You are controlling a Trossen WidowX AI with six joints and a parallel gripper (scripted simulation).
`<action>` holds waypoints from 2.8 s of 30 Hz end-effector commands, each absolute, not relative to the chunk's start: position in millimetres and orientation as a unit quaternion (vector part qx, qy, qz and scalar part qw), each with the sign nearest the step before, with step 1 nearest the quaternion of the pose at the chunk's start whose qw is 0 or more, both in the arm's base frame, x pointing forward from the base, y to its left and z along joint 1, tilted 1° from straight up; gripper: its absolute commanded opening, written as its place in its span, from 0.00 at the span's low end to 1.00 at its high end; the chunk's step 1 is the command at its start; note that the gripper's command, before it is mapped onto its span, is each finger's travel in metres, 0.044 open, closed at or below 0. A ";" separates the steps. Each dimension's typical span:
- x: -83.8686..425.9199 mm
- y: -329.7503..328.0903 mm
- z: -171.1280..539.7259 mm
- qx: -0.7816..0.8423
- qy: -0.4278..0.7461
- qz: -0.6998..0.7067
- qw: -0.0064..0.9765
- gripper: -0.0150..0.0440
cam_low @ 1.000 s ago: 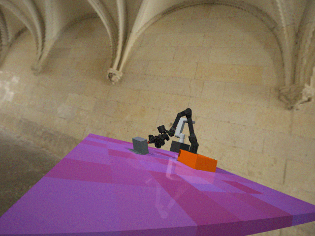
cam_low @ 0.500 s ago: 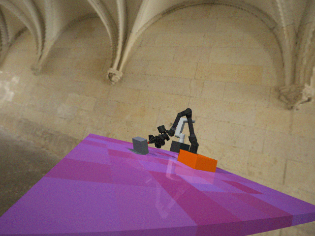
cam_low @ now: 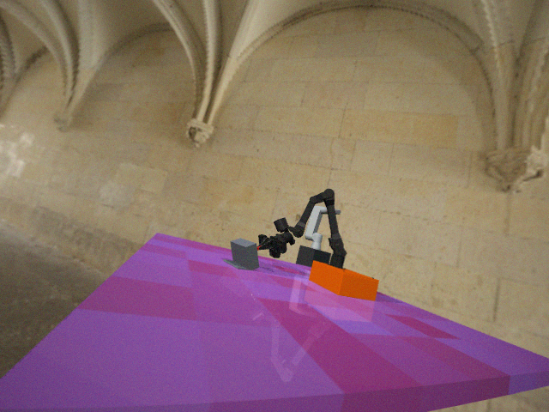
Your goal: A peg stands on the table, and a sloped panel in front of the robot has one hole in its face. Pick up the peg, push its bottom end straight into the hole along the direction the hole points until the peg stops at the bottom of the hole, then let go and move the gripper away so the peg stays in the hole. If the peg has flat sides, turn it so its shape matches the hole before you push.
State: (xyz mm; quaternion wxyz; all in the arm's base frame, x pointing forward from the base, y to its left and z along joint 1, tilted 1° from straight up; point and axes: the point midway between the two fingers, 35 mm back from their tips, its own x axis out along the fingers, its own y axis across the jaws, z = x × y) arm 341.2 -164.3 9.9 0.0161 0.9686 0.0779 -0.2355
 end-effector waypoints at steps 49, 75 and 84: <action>360.5 -163.0 -0.3 0.969 0.079 -0.233 0.018 0.25; 369.8 -161.8 -4.5 0.969 0.079 -0.232 0.018 0.25; 372.4 -162.1 -4.4 0.969 0.079 -0.232 0.018 0.25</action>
